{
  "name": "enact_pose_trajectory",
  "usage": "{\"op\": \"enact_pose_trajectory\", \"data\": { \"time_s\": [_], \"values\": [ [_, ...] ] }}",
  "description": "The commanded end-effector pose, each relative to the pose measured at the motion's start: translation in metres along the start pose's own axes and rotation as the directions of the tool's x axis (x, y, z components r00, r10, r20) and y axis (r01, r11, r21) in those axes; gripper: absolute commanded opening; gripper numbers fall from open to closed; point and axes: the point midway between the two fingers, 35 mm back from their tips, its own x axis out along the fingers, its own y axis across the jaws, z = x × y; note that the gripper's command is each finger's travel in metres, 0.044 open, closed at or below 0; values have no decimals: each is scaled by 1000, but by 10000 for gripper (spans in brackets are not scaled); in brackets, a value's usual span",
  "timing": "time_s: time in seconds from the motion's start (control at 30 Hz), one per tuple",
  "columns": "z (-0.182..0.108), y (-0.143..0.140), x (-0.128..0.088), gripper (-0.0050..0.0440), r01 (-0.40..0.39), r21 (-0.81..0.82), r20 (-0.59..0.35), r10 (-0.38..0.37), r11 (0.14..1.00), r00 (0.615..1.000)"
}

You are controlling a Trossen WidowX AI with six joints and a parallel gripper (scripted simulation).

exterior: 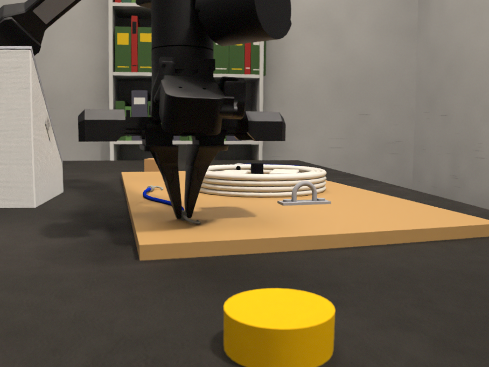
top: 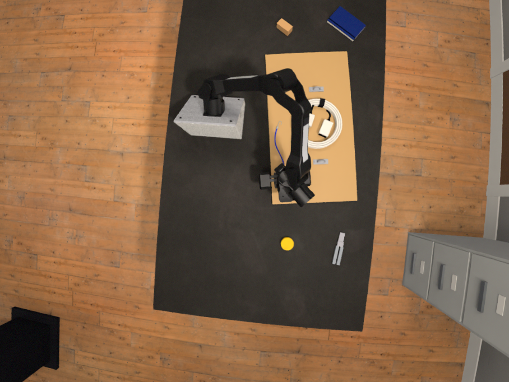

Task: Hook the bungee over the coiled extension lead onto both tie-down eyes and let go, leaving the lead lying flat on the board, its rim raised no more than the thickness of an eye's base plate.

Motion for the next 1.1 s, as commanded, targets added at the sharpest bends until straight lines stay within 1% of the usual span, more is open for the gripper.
{"op": "enact_pose_trajectory", "data": {
  "time_s": [0.0, 0.1, 0.13, 0.2, 0.4, 0.47, 0.57, 0.63, 0.67, 0.73, 1.07],
  "values": [
    [1, 5, -5, 0, -10, -11, 12, 10, 1000, 1000],
    [1, 5, -5, 0, -10, -11, 12, 10, 1000, 1000],
    [0, 3, -1, -1, -4, -4, 3, 4, 1000, 1000],
    [3, 11, -16, -2, -19, -25, 28, 20, 999, 999],
    [4, 11, -48, -4, -17, -25, 31, 18, 1000, 999],
    [3, 10, -55, -5, -17, -25, 31, 18, 1000, 999],
    [3, 10, -57, -27, -18, -24, 31, 18, 1000, 999],
    [3, 10, -57, -27, -18, -24, 31, 18, 1000, 999],
    [-2, 5, -48, -35, -7, -2, 7, 7, 1000, 1000],
    [-4, 15, -52, -50, -30, -8, 24, 30, 1000, 999],
    [-30, 71, -52, -50, -159, 7, 55, 158, 987, 986]
  ]
}}
